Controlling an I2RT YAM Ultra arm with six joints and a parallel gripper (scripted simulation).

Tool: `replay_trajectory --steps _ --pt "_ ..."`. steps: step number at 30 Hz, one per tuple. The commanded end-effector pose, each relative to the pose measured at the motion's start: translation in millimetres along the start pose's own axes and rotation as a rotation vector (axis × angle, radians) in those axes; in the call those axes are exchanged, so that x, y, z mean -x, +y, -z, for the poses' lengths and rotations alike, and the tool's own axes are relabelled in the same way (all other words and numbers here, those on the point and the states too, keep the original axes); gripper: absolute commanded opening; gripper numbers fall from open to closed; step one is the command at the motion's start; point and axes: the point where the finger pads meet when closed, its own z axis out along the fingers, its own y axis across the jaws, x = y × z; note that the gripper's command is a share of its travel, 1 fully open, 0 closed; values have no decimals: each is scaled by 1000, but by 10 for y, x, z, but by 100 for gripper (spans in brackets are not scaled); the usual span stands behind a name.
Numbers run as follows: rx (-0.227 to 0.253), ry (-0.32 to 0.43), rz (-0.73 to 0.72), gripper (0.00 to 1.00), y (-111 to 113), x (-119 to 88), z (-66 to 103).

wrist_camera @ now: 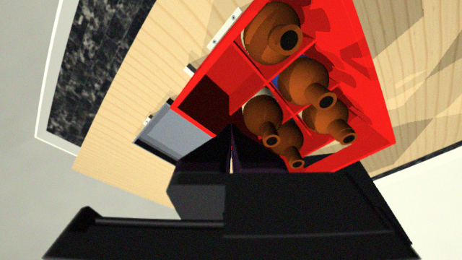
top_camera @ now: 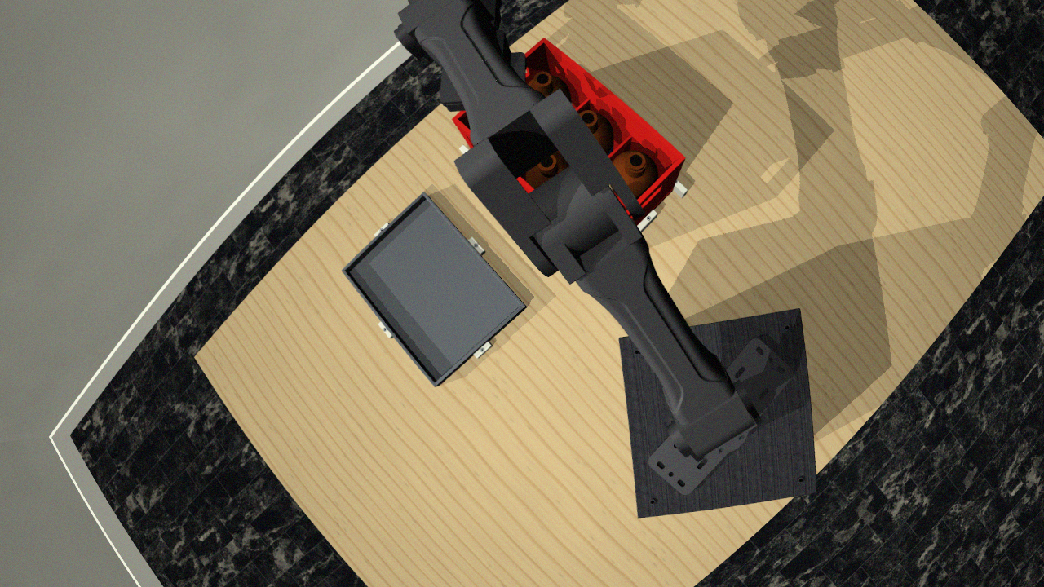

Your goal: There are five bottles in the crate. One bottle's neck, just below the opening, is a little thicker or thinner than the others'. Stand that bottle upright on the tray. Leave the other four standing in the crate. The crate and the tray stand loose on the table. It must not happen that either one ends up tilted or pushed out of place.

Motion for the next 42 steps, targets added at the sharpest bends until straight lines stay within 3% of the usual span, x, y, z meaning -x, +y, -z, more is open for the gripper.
replay_trajectory --steps 1,19,20,24,26,32,33,38,42 --pt "30 -72 0 0 25 144 335" --pt "43 -94 7 0 17 202 344" --pt "21 -58 -1 0 -90 118 232" --pt "21 -56 -1 0 -358 105 246" --pt "21 -56 -1 0 -358 105 246" --pt "25 -53 0 0 -1020 -66 242" --pt "25 -53 0 0 -1039 -74 241" --pt "24 -53 0 0 -1570 -362 187" --pt "24 -53 0 0 -1761 -508 153"
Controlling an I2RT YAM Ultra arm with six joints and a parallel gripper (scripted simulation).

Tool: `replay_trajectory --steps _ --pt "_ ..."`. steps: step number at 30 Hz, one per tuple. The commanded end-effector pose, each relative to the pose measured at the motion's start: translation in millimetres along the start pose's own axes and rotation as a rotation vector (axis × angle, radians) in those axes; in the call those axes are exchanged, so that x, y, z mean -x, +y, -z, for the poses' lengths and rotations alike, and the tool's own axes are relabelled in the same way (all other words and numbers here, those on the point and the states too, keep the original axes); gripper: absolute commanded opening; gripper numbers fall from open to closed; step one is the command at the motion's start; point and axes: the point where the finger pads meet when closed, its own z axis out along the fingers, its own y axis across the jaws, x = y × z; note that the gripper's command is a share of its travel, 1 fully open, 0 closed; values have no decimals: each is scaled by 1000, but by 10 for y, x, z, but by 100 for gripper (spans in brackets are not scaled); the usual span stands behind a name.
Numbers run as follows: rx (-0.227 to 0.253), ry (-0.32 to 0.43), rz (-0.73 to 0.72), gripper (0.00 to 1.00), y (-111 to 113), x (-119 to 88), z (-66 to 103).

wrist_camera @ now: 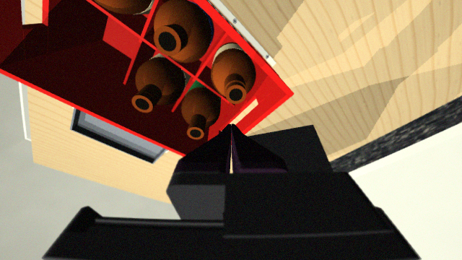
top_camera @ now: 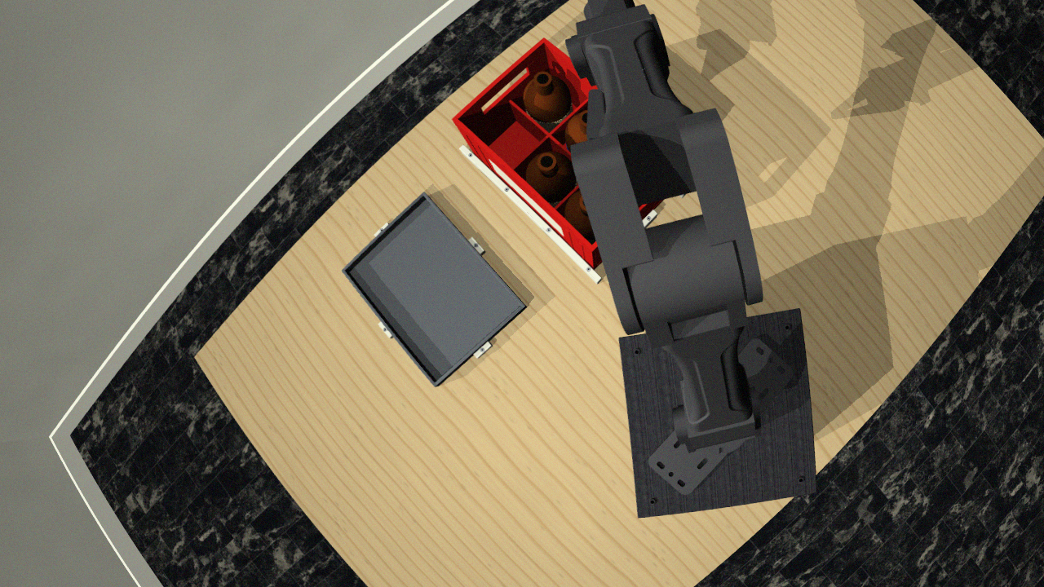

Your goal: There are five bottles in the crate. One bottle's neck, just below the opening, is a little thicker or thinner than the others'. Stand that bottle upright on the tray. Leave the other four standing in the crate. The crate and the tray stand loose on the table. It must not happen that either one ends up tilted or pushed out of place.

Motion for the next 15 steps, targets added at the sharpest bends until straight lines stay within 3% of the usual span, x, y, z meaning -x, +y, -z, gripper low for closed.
replay_trajectory --steps 1,5,15 --pt "44 -110 67 0 3 135 110" --pt "44 -110 67 0 -99 58 82" --pt "44 -110 67 0 -103 55 81"
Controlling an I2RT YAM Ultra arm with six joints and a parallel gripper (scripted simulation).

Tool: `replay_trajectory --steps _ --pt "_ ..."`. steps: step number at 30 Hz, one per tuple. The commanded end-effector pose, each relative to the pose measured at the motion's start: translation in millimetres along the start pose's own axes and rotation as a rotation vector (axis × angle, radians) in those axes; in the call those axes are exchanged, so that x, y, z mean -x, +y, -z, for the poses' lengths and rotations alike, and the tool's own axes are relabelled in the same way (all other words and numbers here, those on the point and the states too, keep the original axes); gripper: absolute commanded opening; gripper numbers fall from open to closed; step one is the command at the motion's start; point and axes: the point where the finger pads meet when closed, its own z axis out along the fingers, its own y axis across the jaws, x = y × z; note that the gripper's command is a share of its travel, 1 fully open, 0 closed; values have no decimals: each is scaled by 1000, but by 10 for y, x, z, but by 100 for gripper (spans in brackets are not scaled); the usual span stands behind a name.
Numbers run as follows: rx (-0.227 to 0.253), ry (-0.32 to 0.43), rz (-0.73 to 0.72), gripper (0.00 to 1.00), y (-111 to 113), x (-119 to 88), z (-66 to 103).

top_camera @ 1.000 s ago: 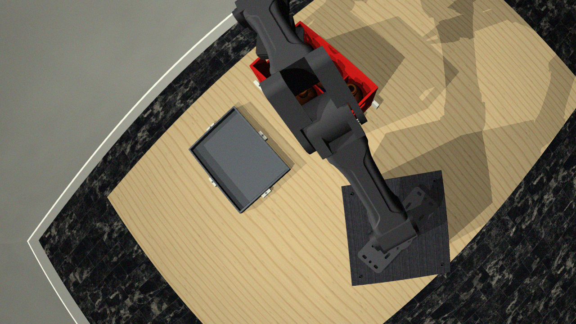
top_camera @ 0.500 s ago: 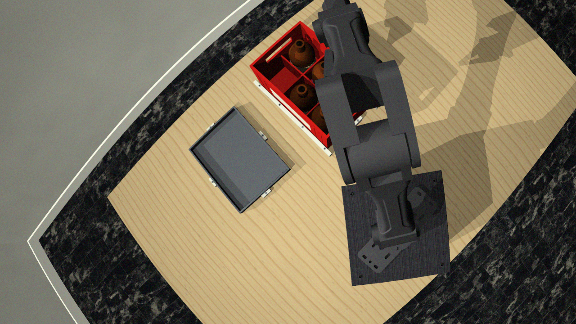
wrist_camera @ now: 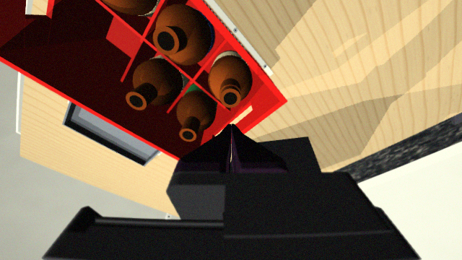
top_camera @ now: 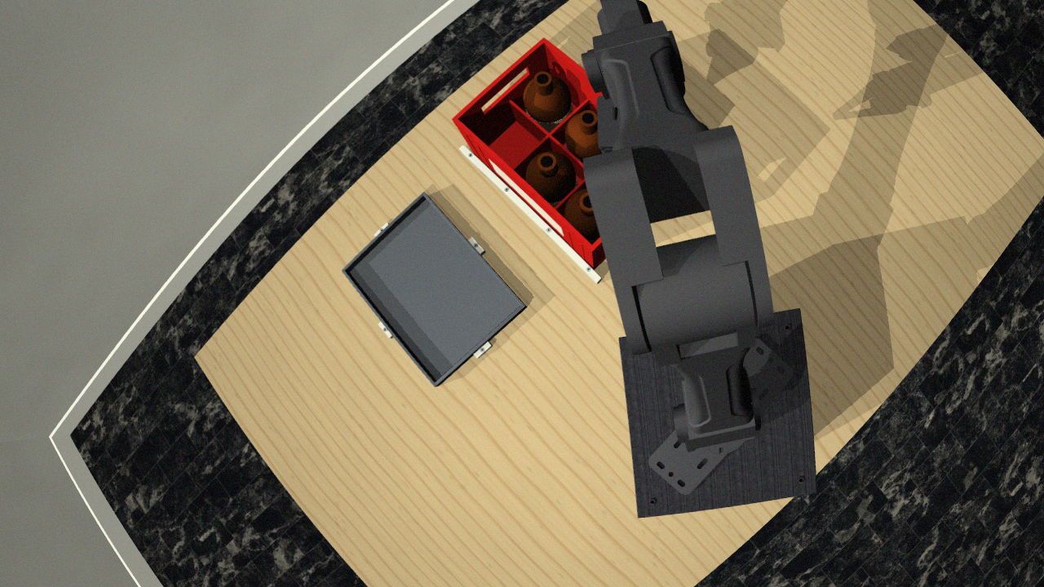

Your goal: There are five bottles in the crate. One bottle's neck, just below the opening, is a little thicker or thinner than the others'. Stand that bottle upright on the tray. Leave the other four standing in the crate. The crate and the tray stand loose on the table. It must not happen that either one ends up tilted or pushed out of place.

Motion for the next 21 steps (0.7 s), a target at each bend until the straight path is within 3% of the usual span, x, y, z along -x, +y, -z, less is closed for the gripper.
replay_trajectory --steps 1,9,10,21 --pt "18 -45 2 0 -14 58 98" --pt "18 -45 2 0 -14 58 98" --pt "24 -81 4 61 26 187 200" --pt "24 -81 4 61 26 187 200"
